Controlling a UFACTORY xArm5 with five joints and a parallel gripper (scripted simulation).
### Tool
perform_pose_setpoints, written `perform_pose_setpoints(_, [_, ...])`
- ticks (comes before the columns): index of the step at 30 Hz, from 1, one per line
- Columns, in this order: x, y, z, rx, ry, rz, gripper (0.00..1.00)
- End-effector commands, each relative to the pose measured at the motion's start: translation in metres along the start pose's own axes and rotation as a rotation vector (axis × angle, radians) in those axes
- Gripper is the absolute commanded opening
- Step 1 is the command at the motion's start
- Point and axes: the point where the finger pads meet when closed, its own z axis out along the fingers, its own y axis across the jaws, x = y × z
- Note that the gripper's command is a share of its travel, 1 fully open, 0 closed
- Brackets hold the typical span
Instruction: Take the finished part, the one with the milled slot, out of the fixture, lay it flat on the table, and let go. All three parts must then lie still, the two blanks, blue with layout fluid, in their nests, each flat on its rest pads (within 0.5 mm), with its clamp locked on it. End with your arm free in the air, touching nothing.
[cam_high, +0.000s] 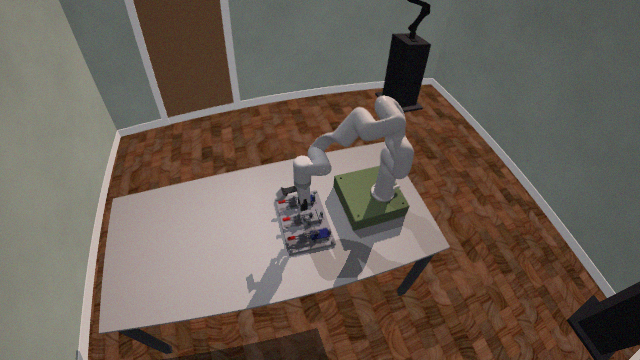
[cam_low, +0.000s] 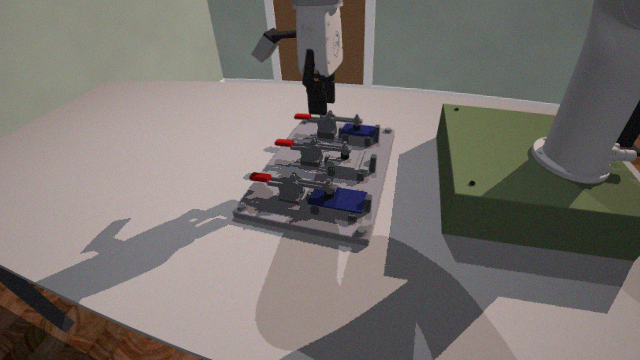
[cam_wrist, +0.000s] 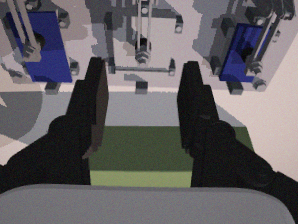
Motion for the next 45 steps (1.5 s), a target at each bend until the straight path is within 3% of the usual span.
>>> perform_pose_setpoints(1, [0.033,0.000,0.000,0.000,-0.001,0.000,0.47])
perform_pose_setpoints(4, [0.051,0.000,0.000,0.000,-0.001,0.000,0.47])
perform_pose_setpoints(13, [0.079,0.000,0.000,0.000,-0.001,0.000,0.47])
perform_pose_setpoints(27, [0.083,0.000,0.002,0.000,-0.001,0.000,0.47])
perform_pose_setpoints(45, [0.083,0.000,0.051,0.000,-0.001,0.000,0.47])
